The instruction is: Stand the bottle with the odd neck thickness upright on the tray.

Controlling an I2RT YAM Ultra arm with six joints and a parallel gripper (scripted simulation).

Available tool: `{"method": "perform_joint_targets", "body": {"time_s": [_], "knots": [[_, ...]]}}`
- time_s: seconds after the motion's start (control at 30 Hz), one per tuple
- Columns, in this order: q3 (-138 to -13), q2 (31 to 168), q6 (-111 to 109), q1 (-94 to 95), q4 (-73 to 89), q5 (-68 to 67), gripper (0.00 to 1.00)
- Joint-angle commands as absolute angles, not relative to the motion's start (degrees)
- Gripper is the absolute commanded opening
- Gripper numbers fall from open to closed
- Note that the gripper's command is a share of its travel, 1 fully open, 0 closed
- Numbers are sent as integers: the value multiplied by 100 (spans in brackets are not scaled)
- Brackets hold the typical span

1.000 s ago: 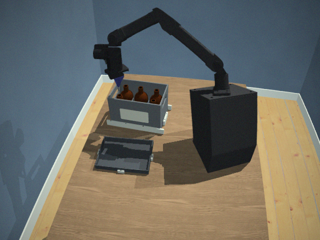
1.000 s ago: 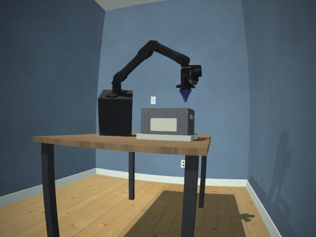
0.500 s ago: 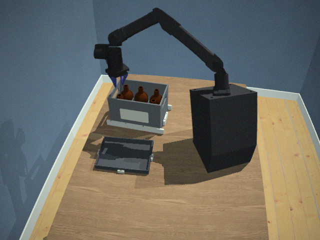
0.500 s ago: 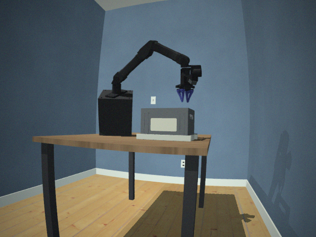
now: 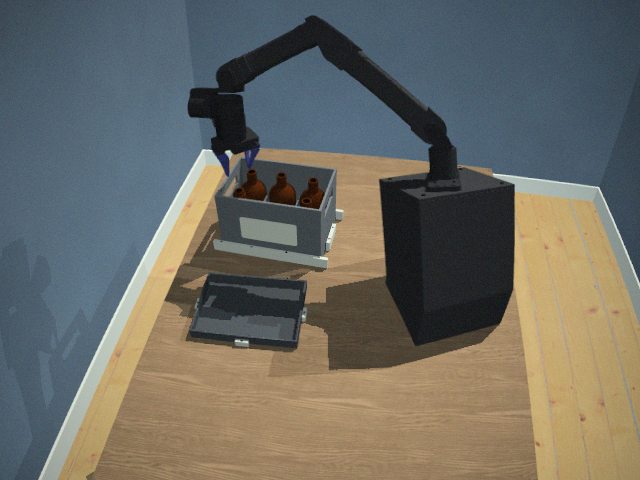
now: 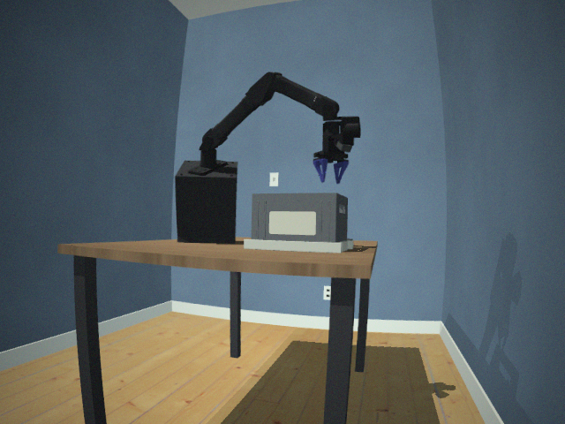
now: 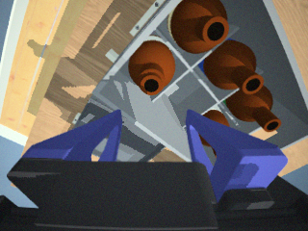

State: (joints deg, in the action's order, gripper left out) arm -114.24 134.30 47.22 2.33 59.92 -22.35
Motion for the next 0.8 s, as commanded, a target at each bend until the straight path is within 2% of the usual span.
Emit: {"method": "perform_joint_targets", "body": {"time_s": [0.0, 0.77], "knots": [[-11448, 13231, 4751, 339, 5972, -2280, 61], [-11409, 13240, 4740, 336, 5906, -2278, 61]]}}
